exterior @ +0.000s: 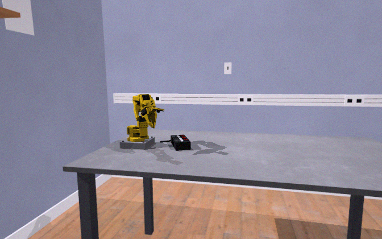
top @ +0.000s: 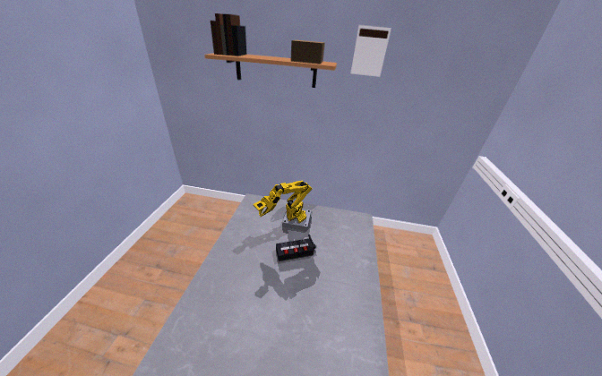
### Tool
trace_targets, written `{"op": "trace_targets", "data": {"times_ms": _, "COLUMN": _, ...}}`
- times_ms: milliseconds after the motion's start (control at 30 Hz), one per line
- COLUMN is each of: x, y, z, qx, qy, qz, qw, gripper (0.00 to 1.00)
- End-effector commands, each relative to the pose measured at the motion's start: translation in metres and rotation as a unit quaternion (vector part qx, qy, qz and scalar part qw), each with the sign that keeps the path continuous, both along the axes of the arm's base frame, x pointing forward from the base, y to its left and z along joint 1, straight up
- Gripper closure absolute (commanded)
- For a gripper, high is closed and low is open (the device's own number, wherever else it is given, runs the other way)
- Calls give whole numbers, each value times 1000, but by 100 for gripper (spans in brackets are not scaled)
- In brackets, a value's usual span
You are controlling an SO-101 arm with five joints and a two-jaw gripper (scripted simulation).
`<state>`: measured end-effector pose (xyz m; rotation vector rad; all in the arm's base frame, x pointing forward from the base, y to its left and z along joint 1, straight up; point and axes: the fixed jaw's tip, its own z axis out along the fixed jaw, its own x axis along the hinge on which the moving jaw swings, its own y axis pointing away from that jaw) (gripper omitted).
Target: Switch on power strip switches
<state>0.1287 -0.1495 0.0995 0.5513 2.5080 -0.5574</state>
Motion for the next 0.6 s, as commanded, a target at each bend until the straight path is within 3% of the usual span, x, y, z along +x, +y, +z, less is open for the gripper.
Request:
{"op": "trace_targets", "data": {"times_ms": 0, "x": 5, "y": 7, "z": 0, "qx": -12, "qy": 36, "qz": 70, "qw": 997, "gripper": 100}}
{"op": "trace_targets", "data": {"times_ms": 133, "x": 10, "y": 16, "z": 0, "qx": -30, "qy": 73, "qz": 149, "qw": 986, "gripper": 100}}
{"op": "trace_targets", "data": {"times_ms": 200, "x": 10, "y": 16, "z": 0, "qx": -30, "qy": 73, "qz": 149, "qw": 986, "gripper": 100}}
{"op": "trace_targets", "data": {"times_ms": 300, "x": 13, "y": 23, "z": -1, "qx": -45, "qy": 101, "qz": 213, "qw": 971, "gripper": 100}}
{"op": "trace_targets", "data": {"times_ms": 433, "x": 18, "y": 32, "z": -1, "qx": -68, "qy": 139, "qz": 303, "qw": 940, "gripper": 100}}
{"op": "trace_targets", "data": {"times_ms": 567, "x": 21, "y": 43, "z": -2, "qx": -93, "qy": 175, "qz": 395, "qw": 897, "gripper": 100}}
